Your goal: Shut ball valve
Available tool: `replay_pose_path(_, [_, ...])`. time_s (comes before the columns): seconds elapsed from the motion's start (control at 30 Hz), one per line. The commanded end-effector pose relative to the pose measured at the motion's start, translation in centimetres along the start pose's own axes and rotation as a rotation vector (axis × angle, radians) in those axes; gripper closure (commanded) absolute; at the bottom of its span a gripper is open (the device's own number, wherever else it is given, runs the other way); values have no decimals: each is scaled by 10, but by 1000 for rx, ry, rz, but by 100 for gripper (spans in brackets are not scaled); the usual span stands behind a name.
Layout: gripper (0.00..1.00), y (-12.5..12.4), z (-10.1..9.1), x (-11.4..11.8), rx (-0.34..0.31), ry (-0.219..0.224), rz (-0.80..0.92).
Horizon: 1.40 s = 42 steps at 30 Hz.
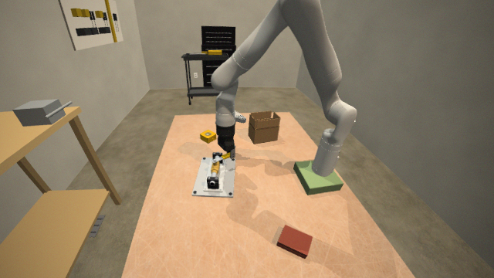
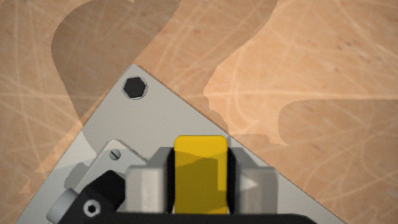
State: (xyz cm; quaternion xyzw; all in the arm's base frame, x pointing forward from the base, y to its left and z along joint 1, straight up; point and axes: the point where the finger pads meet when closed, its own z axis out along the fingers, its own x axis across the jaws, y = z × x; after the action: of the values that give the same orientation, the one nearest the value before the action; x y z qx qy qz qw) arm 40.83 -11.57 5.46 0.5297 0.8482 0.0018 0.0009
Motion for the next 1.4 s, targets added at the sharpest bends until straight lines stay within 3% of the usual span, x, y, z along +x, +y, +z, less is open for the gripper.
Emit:
replay_pose_path(0.0, [100, 0, -1, 1, -1, 1, 6])
replay_pose_path(1.37, [100, 3, -1, 21, -1, 1, 254])
